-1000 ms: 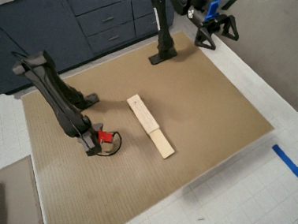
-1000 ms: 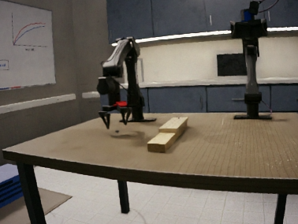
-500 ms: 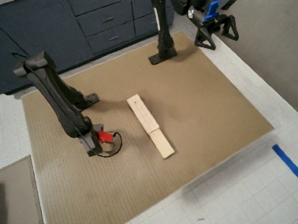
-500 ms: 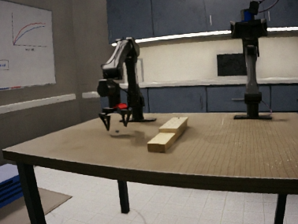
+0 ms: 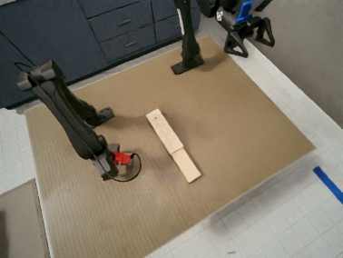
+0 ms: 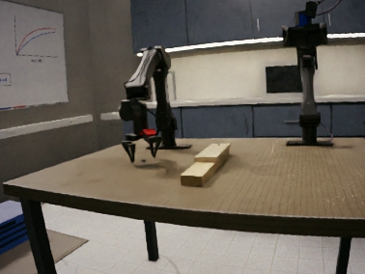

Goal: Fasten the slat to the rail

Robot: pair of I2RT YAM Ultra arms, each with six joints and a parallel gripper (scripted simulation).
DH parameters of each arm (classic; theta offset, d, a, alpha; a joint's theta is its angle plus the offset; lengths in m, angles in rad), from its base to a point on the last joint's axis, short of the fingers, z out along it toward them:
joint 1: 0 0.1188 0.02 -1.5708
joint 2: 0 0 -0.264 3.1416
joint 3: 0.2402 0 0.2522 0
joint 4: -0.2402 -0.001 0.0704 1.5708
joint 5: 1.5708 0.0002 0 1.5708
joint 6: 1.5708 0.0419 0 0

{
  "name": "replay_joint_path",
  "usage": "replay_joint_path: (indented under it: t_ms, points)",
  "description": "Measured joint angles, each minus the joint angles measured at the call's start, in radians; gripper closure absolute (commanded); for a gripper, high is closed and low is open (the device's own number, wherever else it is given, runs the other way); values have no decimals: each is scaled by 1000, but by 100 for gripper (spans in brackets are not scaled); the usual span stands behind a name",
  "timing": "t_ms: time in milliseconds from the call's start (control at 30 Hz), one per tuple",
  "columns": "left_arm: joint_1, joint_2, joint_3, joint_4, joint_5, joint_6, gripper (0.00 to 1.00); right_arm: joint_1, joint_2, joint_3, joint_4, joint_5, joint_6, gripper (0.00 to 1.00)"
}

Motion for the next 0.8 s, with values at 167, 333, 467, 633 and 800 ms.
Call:
replay_joint_path:
  t_ms: [167,333,467,633,800]
  points:
    - [0,0,0,0,0,0,0,0,6,-8,12,0,0,11]
    - [0,0,0,0,0,0,0,0,6,-8,13,0,0,68]
    - [0,0,0,0,0,0,0,0,6,-8,13,0,0,74]
    - [0,0,0,0,0,0,0,0,6,-8,13,0,0,81]
    - [0,0,0,0,0,0,0,0,6,-8,13,0,0,85]
